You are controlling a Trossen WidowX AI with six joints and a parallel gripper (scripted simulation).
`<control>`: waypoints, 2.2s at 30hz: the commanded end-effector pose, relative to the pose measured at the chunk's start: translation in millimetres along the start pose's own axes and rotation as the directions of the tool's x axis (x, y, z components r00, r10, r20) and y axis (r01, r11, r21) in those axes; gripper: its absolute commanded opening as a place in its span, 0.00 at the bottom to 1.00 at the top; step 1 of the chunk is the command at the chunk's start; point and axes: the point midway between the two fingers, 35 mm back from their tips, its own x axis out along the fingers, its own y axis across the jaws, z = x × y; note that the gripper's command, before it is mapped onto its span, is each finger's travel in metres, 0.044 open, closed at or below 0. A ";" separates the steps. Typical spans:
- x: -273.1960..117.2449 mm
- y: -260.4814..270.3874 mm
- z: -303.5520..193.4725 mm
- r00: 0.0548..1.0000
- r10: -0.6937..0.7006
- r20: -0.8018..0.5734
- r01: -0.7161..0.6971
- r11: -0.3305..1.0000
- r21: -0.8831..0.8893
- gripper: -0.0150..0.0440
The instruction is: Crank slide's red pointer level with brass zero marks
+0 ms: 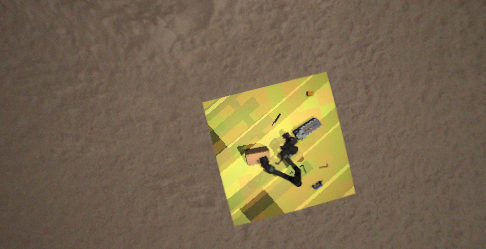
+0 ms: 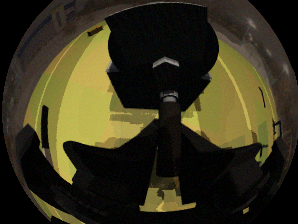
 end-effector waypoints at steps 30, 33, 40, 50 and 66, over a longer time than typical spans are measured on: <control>0.4 12.2 -1.3 0.999 0.039 0.005 -0.039 0.999 0.013 0.25; 0.3 12.8 -1.2 0.999 0.039 0.005 -0.039 0.999 0.013 0.25; -0.2 14.5 -0.7 0.999 0.039 0.005 -0.039 0.999 0.013 0.25; -1.6 18.7 0.7 0.999 0.040 0.005 -0.040 0.999 0.014 0.25; -6.9 28.5 6.0 0.999 0.040 0.006 -0.040 0.999 0.014 0.25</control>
